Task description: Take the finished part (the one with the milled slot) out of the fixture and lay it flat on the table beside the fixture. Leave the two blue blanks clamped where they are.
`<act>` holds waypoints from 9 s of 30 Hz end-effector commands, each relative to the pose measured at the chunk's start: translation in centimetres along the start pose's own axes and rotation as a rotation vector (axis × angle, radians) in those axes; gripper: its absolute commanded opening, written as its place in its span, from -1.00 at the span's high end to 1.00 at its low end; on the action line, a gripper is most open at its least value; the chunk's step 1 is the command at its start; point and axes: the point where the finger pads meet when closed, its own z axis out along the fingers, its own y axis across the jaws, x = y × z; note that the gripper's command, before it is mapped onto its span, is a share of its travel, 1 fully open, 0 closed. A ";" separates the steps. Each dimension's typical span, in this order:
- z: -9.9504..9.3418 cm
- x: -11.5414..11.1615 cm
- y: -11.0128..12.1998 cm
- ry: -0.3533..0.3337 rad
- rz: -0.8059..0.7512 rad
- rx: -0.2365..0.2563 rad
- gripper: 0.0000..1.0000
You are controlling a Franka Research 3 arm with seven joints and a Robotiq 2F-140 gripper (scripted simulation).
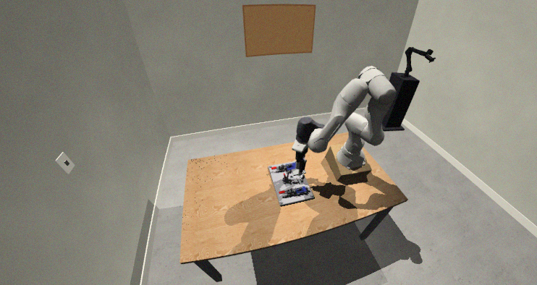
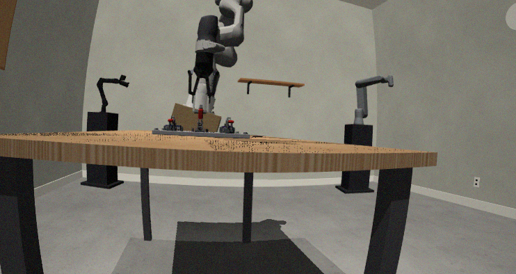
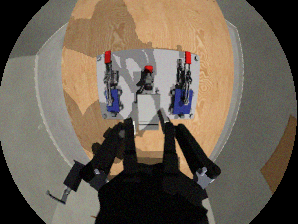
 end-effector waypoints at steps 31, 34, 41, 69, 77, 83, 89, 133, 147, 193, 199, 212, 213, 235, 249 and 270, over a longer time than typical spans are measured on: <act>0.0 -0.1 -0.4 -0.002 0.015 0.001 1.00; 0.0 -0.1 -0.7 -0.002 0.015 0.001 1.00; 0.0 -0.1 -1.9 -0.002 0.015 0.001 1.00; -0.1 0.0 -10.8 -0.002 0.015 0.001 1.00; -0.1 0.0 -14.5 -0.002 0.015 0.001 1.00; -0.1 0.0 -16.3 -0.002 0.015 0.001 1.00; -0.1 0.0 -18.7 -0.002 0.015 0.001 1.00; -0.1 0.0 -23.2 -0.002 0.015 0.001 1.00; -0.1 0.0 -23.2 -0.002 0.015 0.001 1.00; 3.1 0.0 -23.1 -0.002 0.014 0.001 1.00; 4.7 0.0 -23.1 -0.002 0.014 0.001 1.00; 7.1 0.0 -23.1 -0.002 0.014 0.001 1.00; 7.2 0.0 -23.1 -0.002 0.014 0.001 1.00; 8.2 0.0 -23.1 -0.002 0.014 0.001 1.00; 8.2 0.0 -23.1 -0.002 0.014 0.001 1.00; 8.2 0.0 -23.1 -0.002 0.012 0.001 1.00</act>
